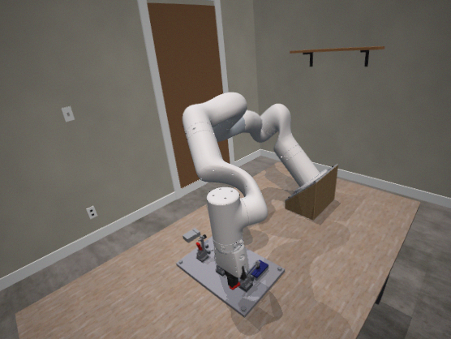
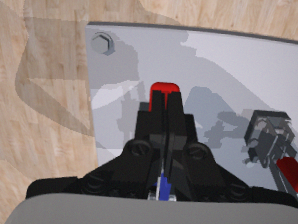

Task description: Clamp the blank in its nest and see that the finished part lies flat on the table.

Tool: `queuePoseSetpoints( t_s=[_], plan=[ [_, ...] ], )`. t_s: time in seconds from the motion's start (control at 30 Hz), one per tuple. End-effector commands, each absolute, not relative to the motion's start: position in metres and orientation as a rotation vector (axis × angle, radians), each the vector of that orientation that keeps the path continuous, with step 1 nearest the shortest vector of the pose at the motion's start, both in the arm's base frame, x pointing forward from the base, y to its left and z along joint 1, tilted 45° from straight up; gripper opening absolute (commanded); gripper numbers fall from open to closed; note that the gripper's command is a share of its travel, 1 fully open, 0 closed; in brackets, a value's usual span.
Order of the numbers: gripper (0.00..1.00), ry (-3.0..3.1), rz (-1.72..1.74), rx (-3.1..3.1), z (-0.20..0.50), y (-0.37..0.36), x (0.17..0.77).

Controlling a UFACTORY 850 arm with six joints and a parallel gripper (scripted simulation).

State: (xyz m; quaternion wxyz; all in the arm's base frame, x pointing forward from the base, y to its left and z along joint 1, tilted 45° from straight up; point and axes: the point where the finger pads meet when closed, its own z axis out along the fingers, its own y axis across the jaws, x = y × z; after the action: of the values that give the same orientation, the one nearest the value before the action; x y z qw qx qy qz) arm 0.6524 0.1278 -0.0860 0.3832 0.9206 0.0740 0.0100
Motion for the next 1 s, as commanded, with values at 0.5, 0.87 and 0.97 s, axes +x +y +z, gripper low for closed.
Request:
queuePoseSetpoints(
  t_s=[0.5,0.87,0.97],
  plan=[
    [0.0,0.189,0.028,2.348,-0.0866,0.1273,0.6532],
    [0.0,0.189,0.028,2.348,-0.088,0.1259,0.6534],
    [0.0,0.189,0.028,2.348,-0.088,0.1259,0.6534]
  ],
)
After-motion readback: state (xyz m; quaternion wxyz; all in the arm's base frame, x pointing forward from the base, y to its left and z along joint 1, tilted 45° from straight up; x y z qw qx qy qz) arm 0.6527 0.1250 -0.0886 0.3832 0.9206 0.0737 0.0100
